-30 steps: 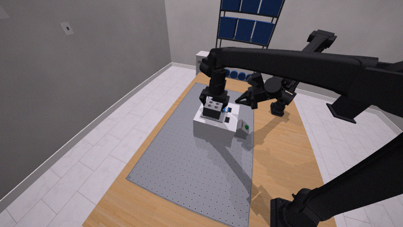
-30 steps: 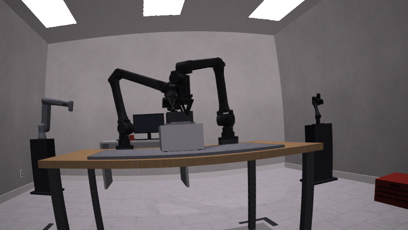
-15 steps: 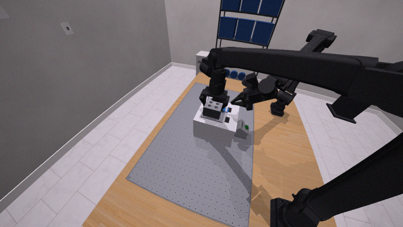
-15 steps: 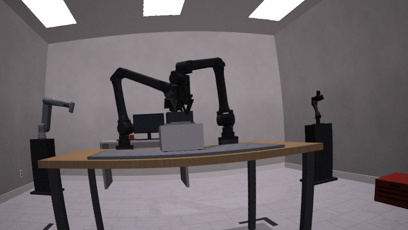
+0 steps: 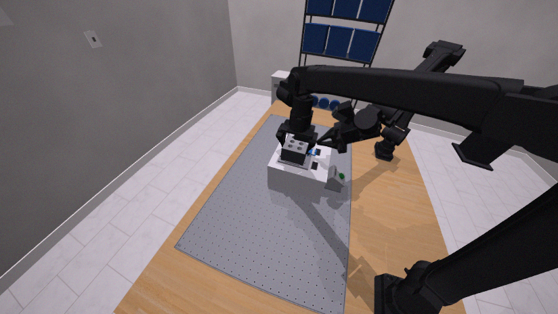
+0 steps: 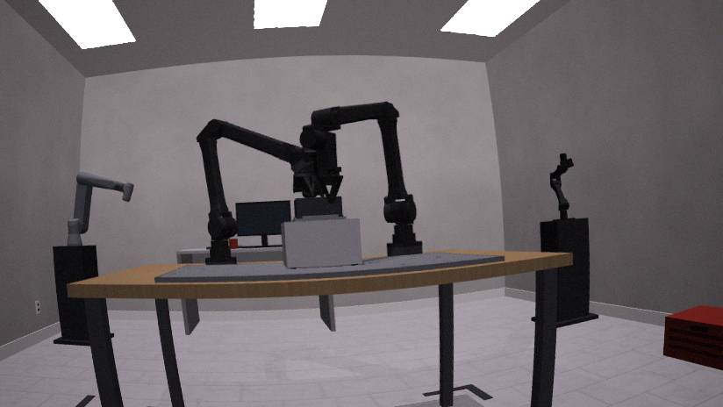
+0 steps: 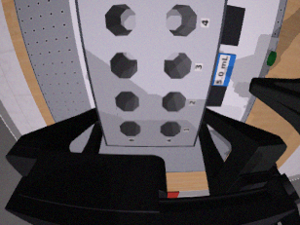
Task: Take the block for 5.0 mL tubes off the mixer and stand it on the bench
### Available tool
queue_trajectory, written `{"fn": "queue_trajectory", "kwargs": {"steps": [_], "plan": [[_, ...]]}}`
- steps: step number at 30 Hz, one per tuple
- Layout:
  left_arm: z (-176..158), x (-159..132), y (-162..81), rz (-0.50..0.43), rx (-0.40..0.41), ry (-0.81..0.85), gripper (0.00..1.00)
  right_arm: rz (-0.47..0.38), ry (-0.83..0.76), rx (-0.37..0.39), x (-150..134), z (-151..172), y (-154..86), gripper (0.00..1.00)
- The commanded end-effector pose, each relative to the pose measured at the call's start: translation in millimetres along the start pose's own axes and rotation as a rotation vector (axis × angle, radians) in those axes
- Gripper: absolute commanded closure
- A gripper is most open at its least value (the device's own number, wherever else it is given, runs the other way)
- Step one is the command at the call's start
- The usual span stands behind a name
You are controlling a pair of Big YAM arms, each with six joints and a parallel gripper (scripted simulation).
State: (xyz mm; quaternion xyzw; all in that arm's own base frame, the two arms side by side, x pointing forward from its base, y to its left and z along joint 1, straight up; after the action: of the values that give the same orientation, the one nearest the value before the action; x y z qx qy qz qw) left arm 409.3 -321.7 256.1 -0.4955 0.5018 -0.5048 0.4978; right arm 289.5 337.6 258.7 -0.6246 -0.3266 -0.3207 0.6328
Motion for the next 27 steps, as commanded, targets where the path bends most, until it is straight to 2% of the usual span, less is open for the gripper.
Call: {"fn": "queue_trajectory", "kwargs": {"steps": [1,8,14,19,27], "plan": [[14.9,6.0,-9.2,-0.025,0.030,-0.002,1.00,-0.031,0.038,0.042,9.2,17.1,-5.7,1.00],[14.9,6.0,-9.2,-0.025,0.030,-0.002,1.00,-0.031,0.027,0.021,1.6,3.2,2.7,1.00],[14.9,6.0,-9.2,-0.025,0.030,-0.002,1.00,-0.009,0.001,-0.002,-20.2,-1.4,19.4,1.00],[14.9,6.0,-9.2,-0.025,0.030,-0.002,1.00,-0.007,-0.012,0.015,-33.4,3.6,19.1,1.00],[14.9,6.0,-9.2,-0.025,0.030,-0.002,1.00,0.002,0.011,0.008,-32.3,-4.3,19.1,1.00]]}}
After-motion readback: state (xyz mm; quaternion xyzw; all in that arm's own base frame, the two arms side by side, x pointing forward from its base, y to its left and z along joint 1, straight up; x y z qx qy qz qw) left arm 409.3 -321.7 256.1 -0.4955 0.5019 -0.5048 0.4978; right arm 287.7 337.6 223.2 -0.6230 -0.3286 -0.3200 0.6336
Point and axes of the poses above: on each arm, the point where the finger pads meet when closed, its own y axis out along the fingers, its own z axis across the jaws, x = y × z, the point moved 10 cm from there along -y, back along the fingers, and after that the axes turned 2 degrees about y, right-handed, at the moved point
